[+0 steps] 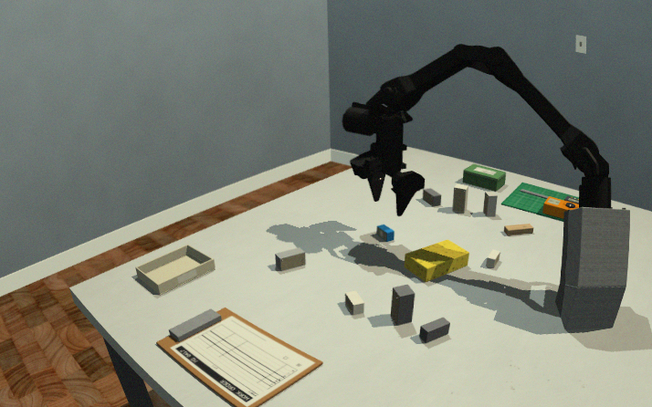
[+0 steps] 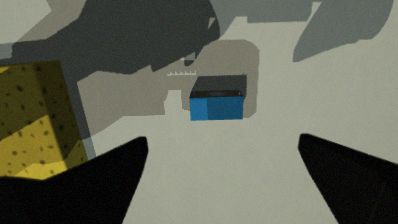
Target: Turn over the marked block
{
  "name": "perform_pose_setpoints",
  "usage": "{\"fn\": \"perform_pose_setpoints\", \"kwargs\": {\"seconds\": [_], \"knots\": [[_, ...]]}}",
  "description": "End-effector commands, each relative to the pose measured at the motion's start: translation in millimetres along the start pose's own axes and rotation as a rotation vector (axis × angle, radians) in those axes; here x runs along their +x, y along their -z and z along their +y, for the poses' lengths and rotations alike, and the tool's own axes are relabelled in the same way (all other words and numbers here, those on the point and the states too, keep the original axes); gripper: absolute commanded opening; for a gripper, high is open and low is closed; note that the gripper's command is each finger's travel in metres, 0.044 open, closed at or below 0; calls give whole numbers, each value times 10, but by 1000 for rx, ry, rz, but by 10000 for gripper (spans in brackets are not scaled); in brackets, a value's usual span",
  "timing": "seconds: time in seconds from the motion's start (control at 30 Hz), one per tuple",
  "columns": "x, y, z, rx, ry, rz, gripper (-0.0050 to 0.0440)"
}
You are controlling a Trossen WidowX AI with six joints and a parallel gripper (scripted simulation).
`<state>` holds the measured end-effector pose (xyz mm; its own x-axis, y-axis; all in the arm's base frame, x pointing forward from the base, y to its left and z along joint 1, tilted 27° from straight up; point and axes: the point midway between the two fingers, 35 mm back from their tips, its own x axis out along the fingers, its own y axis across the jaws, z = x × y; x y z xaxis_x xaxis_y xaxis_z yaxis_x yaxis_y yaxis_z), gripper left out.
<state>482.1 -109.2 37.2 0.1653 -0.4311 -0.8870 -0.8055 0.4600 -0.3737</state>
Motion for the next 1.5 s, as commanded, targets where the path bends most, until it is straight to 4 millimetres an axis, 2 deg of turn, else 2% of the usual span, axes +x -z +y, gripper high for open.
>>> {"fn": "perform_pose_setpoints", "kwargs": {"seconds": [0.0, 0.6, 1.47], "knots": [[139, -47, -86, 10, 11, -6, 440], [220, -41, -50, 5, 2, -1, 440], [511, -45, -72, 7, 7, -2, 440]]}}
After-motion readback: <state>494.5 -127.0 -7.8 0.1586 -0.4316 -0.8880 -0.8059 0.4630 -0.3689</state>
